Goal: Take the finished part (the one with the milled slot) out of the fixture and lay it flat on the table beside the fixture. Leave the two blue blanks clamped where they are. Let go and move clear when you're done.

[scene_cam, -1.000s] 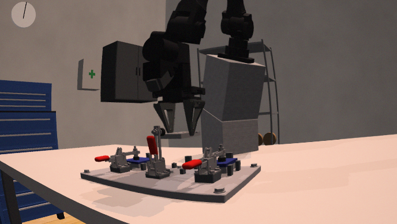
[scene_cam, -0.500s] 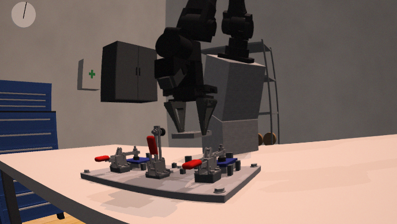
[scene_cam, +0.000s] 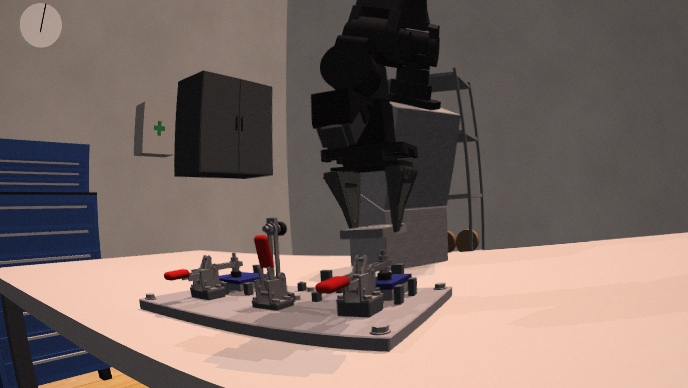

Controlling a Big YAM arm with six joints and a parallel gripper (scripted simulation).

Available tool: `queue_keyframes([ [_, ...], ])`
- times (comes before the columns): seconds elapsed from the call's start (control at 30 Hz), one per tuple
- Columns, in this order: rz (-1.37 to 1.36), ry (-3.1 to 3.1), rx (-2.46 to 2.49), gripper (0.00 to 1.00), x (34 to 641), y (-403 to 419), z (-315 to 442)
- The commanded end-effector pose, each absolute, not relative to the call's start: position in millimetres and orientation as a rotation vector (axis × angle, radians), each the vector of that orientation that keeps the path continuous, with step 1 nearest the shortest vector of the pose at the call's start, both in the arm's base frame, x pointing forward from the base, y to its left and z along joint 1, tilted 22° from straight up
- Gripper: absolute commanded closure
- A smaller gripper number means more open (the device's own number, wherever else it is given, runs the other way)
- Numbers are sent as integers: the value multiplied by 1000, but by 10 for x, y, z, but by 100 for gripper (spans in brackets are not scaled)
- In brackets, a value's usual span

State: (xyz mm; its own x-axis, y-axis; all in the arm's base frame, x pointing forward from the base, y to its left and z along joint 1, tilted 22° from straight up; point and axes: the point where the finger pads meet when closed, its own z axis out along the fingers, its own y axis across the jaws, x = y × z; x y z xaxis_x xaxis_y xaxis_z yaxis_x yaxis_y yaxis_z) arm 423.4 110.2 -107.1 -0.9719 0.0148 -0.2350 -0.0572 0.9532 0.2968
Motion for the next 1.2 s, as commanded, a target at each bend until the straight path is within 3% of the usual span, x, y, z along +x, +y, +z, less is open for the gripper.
queue_keyframes([
  [0.0, 456, 2830, 5, 100, 4390, 1254, -836],
  [1.17, 475, 2825, 7, 100, 4345, 2423, -432],
])
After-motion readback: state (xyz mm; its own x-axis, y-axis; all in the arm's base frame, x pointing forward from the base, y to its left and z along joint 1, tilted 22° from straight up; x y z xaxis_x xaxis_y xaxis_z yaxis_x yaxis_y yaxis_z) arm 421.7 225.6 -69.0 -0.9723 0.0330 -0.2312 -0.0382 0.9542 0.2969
